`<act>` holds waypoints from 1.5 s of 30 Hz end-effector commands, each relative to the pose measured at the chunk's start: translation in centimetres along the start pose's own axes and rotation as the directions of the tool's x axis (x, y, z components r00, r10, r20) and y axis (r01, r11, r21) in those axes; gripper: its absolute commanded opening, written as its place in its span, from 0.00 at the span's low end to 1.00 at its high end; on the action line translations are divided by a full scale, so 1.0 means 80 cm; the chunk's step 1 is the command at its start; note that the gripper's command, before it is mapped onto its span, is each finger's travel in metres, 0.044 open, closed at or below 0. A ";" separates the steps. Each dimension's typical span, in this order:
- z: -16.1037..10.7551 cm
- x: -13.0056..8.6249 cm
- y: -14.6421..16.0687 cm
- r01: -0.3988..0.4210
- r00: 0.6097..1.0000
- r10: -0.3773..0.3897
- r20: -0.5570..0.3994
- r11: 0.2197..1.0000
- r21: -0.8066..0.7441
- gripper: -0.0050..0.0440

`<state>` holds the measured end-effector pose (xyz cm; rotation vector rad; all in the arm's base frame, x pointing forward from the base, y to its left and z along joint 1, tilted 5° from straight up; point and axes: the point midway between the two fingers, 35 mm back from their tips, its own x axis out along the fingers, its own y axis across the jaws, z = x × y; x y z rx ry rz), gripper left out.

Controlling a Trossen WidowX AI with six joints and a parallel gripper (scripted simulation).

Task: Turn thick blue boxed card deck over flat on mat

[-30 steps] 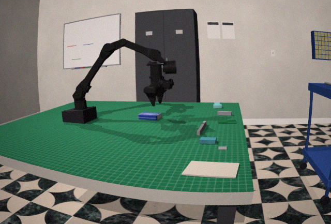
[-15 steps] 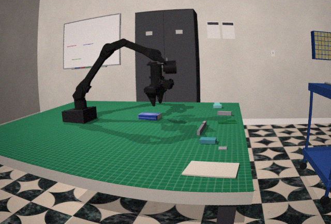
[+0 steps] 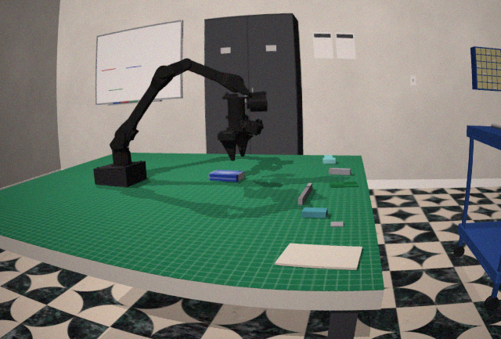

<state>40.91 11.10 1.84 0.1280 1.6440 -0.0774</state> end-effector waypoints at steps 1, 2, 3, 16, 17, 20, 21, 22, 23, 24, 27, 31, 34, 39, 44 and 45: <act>0.006 -0.006 0.002 -0.005 1.000 0.005 0.017 1.000 -0.006 0.95; 0.006 -0.006 0.002 -0.005 1.000 0.005 0.017 1.000 -0.006 0.95; 0.006 -0.006 0.002 -0.005 1.000 0.005 0.017 1.000 -0.006 0.95; 0.000 0.006 0.000 0.001 1.000 -0.001 0.000 1.000 -0.005 0.95; 0.000 0.007 0.000 0.001 1.000 -0.001 0.000 1.000 -0.005 0.95; 0.000 0.008 0.000 0.001 1.000 -0.001 0.000 1.000 -0.005 0.95; 0.000 0.009 0.000 0.001 1.000 -0.001 0.000 1.000 -0.005 0.95; 0.000 0.010 0.000 0.001 1.000 -0.001 0.000 1.000 -0.005 0.95; 0.000 0.011 0.000 0.001 1.000 -0.001 0.000 1.000 -0.005 0.95; 0.000 0.012 0.000 0.001 1.000 -0.001 0.000 1.000 -0.005 0.95; 0.000 0.016 0.001 0.001 1.000 -0.001 0.000 1.000 -0.005 0.95; 0.001 0.022 0.001 0.001 1.000 -0.001 0.000 1.000 -0.005 0.95; 0.001 0.026 0.001 0.001 1.000 -0.001 0.000 1.000 -0.004 0.95; 0.001 0.030 0.001 0.001 1.000 -0.001 0.000 1.000 -0.003 0.95; 0.001 0.037 0.001 0.001 1.000 -0.001 0.000 1.000 -0.002 0.95; 0.001 0.038 0.001 0.001 1.000 -0.001 0.000 1.000 -0.002 0.95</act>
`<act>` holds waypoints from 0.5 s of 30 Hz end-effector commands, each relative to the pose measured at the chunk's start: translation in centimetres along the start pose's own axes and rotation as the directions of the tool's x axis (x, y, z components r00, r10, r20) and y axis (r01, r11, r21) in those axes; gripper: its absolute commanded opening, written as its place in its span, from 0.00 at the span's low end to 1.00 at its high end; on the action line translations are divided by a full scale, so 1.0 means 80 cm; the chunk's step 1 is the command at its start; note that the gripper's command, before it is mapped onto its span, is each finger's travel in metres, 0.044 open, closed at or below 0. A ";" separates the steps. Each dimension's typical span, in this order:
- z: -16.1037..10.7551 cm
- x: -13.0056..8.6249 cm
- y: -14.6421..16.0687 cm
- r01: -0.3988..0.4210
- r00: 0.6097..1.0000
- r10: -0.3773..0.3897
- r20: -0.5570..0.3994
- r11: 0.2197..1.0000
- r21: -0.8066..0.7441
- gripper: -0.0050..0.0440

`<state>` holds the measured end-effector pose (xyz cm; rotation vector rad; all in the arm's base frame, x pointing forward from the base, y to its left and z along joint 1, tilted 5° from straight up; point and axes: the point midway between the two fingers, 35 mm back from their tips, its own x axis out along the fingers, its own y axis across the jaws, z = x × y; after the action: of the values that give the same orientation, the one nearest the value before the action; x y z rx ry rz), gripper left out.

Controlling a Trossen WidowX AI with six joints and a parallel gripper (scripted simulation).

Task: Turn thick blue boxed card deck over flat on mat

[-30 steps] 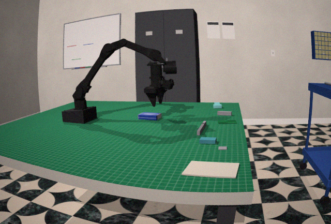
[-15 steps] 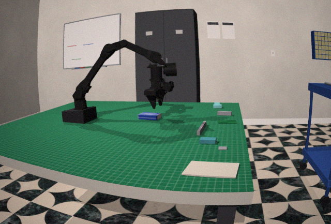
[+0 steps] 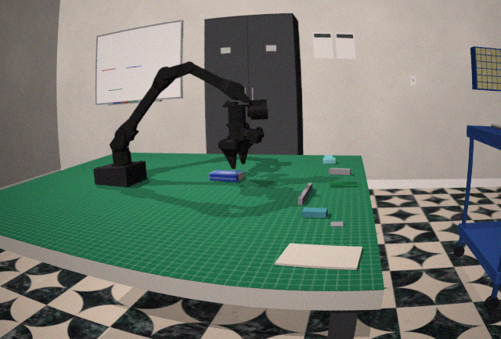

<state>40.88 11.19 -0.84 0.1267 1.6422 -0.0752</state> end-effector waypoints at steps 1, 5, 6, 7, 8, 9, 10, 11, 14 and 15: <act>-0.001 0.006 0.001 0.002 1.000 -0.002 -0.002 1.000 0.001 0.95; -0.001 0.009 0.001 0.001 1.000 -0.001 -0.002 1.000 0.001 0.95; -0.001 0.010 0.001 0.001 1.000 -0.001 -0.002 1.000 0.001 0.95; -0.001 0.011 0.001 0.001 1.000 -0.001 -0.002 1.000 0.001 0.95; -0.001 0.011 0.001 0.001 1.000 -0.001 -0.002 1.000 0.001 0.95; -0.001 0.011 0.001 0.001 1.000 -0.001 -0.002 1.000 0.001 0.95; 0.001 0.010 0.002 -0.001 1.000 0.001 0.004 1.000 0.001 0.95; 0.001 0.011 0.001 0.000 1.000 0.000 0.002 1.000 0.001 0.95; 0.000 0.013 0.001 0.001 1.000 -0.001 -0.001 1.000 0.002 0.95; 0.000 0.013 0.001 0.001 1.000 -0.001 0.000 1.000 0.002 0.95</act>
<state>40.89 11.23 -1.70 0.1260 1.6418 -0.0744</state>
